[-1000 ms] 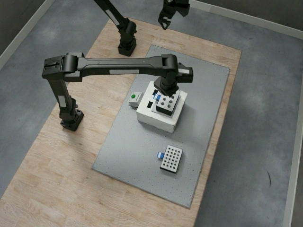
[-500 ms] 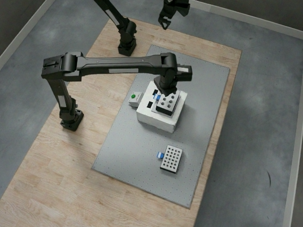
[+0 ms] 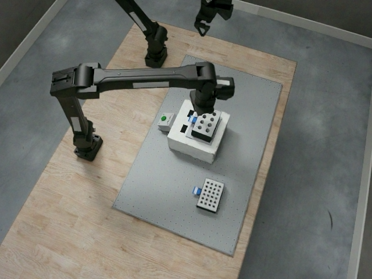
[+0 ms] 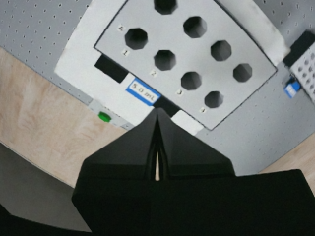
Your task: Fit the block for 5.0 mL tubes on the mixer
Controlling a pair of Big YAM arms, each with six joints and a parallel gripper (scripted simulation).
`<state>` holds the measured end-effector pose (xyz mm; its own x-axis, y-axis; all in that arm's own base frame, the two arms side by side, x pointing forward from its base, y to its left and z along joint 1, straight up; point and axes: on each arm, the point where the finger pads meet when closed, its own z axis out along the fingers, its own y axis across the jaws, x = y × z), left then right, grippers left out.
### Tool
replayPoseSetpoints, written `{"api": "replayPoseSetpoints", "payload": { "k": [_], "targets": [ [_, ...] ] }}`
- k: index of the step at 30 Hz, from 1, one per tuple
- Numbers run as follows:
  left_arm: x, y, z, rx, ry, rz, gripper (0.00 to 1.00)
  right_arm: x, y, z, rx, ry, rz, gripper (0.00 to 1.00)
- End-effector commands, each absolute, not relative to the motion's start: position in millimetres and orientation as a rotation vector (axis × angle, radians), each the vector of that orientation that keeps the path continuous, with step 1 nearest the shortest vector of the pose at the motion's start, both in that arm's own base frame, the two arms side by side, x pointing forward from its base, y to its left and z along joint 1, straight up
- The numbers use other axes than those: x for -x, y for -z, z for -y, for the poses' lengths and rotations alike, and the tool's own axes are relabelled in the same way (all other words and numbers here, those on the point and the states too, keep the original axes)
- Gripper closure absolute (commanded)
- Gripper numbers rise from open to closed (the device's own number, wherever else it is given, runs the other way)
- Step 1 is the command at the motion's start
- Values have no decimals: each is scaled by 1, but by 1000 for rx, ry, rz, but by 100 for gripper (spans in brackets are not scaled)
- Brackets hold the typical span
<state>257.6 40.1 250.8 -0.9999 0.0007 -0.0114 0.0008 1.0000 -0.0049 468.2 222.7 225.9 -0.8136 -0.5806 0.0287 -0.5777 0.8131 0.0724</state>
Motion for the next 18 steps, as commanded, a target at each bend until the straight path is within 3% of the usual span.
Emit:
{"api": "replayPoseSetpoints", "payload": {
  "k": [1,18],
  "targets": [
    [-260,-256,-43,8,2,-3118,0,-461,-243,-224,-755,89,3022,100],
    [-266,-266,-44,7,-4,-3093,0,-476,-244,-227,-278,72,3100,100]
  ]
}}
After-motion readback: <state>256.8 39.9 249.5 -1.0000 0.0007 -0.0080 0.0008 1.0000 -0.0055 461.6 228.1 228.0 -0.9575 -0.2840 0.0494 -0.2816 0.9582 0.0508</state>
